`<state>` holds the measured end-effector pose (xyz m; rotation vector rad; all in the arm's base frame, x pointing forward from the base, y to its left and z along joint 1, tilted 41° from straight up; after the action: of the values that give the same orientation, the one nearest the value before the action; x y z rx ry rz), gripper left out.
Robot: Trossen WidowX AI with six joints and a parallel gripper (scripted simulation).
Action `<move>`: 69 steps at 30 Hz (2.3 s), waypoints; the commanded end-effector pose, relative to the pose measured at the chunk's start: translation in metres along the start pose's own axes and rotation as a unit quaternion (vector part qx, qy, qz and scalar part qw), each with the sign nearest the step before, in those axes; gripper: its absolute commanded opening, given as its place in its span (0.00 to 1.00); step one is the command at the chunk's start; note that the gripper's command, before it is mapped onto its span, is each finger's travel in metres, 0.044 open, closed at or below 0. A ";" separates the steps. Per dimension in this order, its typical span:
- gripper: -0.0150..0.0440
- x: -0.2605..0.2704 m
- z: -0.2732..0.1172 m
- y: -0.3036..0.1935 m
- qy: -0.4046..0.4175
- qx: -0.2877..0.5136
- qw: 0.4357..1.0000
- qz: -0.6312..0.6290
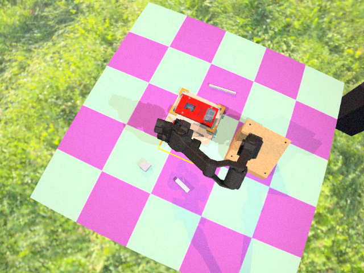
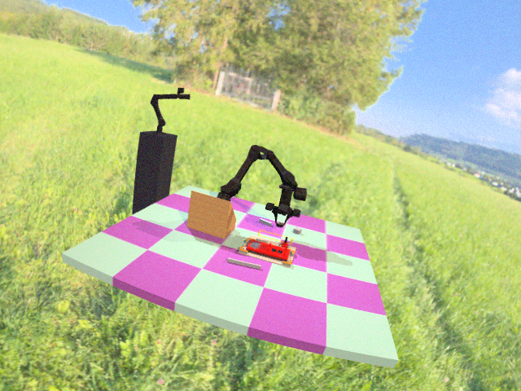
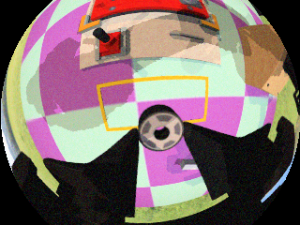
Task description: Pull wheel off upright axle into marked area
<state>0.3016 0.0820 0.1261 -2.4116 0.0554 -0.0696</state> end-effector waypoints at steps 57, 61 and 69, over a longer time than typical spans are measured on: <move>1.00 -0.083 -0.040 0.045 -0.010 -0.004 1.000 0.009; 1.00 -0.083 -0.040 0.045 -0.010 -0.004 1.000 0.009; 1.00 -0.083 -0.040 0.045 -0.010 -0.004 1.000 0.009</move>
<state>0.2154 0.0269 0.1225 -2.4239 0.0741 -0.0344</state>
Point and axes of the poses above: the point midway between the two fingers, 35 mm back from their tips, its own z axis out along the fingers, its own x axis across the jaws, y = z × x, the point moved 6 cm from there along -z, back along the fingers, and after that the axes turned 4 degrees about z, right-handed, at the moved point
